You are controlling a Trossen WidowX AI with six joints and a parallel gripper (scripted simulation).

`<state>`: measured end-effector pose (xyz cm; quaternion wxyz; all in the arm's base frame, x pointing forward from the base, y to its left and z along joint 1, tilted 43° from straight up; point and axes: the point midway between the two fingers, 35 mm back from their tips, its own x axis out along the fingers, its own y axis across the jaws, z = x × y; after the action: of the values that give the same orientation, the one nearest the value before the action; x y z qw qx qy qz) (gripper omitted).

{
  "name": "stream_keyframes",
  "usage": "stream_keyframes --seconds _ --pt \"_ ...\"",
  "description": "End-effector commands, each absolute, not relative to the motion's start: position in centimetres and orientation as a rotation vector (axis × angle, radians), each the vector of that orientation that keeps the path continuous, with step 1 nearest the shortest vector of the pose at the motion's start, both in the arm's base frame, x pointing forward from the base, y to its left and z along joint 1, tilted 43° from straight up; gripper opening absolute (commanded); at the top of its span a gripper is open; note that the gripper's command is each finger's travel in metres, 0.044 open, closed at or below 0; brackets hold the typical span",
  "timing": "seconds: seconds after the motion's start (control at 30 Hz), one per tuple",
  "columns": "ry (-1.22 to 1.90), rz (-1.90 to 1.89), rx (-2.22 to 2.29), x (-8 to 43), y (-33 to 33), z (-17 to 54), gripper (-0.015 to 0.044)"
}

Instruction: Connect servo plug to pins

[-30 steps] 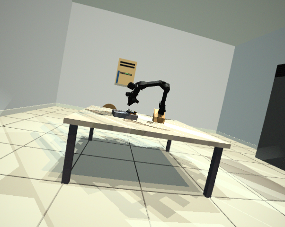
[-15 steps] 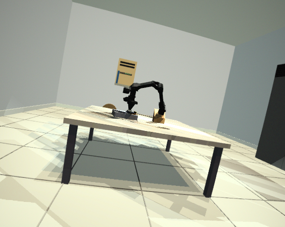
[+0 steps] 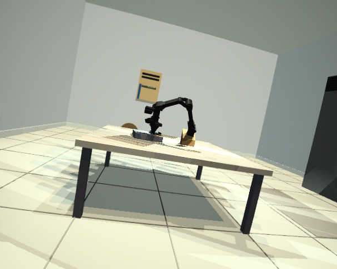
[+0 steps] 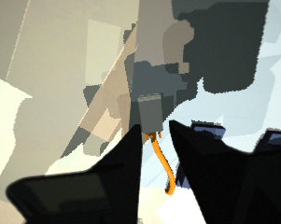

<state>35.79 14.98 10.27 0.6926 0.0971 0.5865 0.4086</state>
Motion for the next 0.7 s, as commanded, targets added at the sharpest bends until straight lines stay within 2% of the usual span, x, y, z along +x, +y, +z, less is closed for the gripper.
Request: stream_keyframes --seconds 0.0,0.2,0.3,0.47,0.67 --pt "1.318 0.915 0.222 35.6 15.5 9.8 0.0115" --pt "1.318 0.915 0.223 35.6 16.0 9.3 0.0115" --pt "1.318 0.915 0.223 35.6 16.0 9.3 0.0036" --pt "1.318 0.915 0.223 35.6 16.0 9.3 0.0003" --pt "1.319 0.914 0.221 35.8 14.6 10.7 0.0"
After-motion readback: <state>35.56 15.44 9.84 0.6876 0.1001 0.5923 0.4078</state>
